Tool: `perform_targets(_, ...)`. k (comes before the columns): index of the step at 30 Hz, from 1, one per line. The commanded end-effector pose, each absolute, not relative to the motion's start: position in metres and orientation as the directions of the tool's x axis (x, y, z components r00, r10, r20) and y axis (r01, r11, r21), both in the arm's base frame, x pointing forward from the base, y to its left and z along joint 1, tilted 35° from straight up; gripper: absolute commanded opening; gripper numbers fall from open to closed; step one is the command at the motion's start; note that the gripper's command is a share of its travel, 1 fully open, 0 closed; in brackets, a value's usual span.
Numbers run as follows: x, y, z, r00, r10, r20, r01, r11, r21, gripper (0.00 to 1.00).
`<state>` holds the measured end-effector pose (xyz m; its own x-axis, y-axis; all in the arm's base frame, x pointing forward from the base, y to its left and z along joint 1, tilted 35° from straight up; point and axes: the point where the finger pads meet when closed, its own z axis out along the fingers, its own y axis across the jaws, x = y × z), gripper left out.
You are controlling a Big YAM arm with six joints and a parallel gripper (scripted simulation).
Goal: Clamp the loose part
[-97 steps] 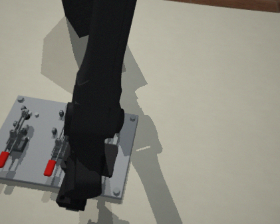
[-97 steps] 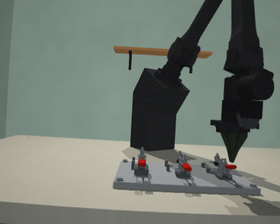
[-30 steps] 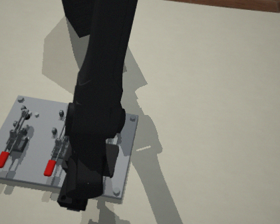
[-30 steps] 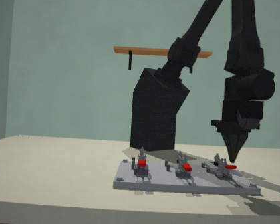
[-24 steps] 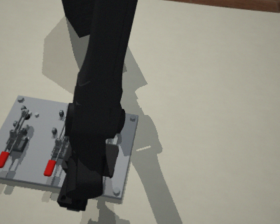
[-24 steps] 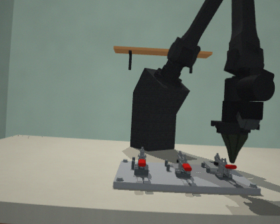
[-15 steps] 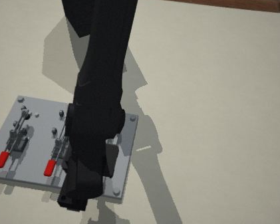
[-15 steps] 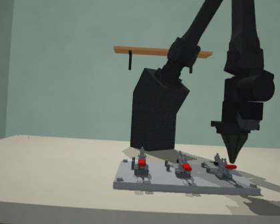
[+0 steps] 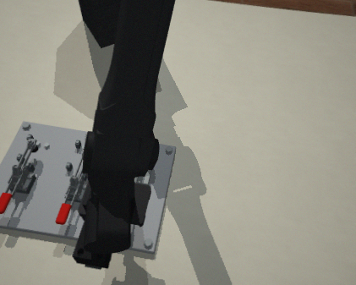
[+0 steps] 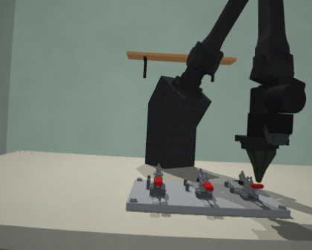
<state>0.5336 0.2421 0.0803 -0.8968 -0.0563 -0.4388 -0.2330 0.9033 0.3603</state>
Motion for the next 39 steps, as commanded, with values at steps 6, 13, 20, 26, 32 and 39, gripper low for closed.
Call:
perform_targets(6,0.546,0.255,0.093,-0.879,-0.056,-0.474,-0.253,0.897,0.363,0.0)
perform_targets(13,0.547,0.256,0.097,-0.875,-0.054,-0.481,-0.256,0.896,0.364,0.0)
perform_targets(20,0.547,0.255,0.098,-0.874,-0.053,-0.483,-0.256,0.896,0.364,0.0)
perform_targets(26,0.547,0.255,0.096,-0.875,-0.053,-0.481,-0.255,0.896,0.364,0.0)
perform_targets(32,0.547,0.257,0.088,-0.88,-0.057,-0.471,-0.252,0.897,0.363,0.0)
perform_targets(39,0.548,0.256,0.095,-0.875,-0.054,-0.481,-0.255,0.896,0.364,0.0)
